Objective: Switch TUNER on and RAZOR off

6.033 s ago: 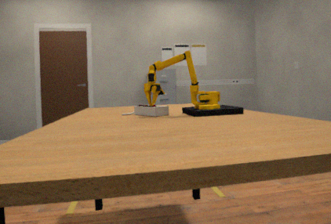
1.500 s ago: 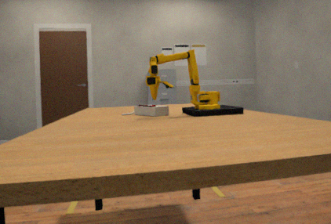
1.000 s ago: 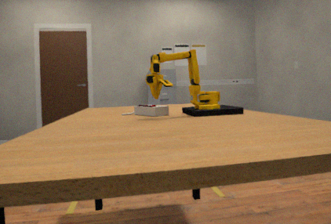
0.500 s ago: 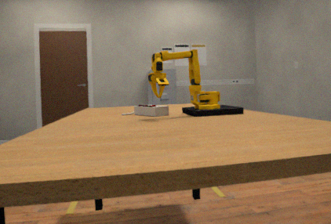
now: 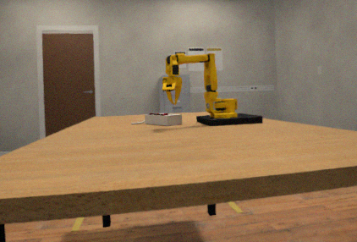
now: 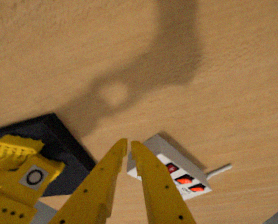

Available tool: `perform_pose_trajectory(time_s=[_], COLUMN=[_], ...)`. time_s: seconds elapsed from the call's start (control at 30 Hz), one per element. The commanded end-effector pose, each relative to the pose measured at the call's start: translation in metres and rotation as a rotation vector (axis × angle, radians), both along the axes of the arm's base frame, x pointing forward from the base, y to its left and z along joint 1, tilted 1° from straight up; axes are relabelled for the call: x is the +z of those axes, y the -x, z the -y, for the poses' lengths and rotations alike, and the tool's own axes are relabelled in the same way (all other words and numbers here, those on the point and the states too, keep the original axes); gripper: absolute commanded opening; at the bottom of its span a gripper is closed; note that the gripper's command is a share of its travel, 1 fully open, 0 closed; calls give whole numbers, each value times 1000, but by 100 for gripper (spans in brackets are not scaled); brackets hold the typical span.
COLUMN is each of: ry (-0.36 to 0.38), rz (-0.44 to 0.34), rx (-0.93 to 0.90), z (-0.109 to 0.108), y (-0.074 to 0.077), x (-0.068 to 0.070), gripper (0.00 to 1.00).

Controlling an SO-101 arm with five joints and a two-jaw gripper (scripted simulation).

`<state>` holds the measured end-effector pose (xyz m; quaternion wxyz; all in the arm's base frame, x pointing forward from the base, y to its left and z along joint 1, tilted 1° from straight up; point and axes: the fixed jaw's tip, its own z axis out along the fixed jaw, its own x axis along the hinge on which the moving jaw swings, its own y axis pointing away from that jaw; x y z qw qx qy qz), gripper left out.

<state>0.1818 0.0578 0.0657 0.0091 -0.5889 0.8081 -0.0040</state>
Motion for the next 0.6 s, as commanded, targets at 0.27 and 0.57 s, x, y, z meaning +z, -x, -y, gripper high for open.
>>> perform_pose_trajectory(time_s=[0.27, 0.57], ry=[-6, -10], rz=[-9, -10], rx=[-379, -605], z=[-14, -23], y=[10, 13], x=[4, 6], gripper=[0, 0])
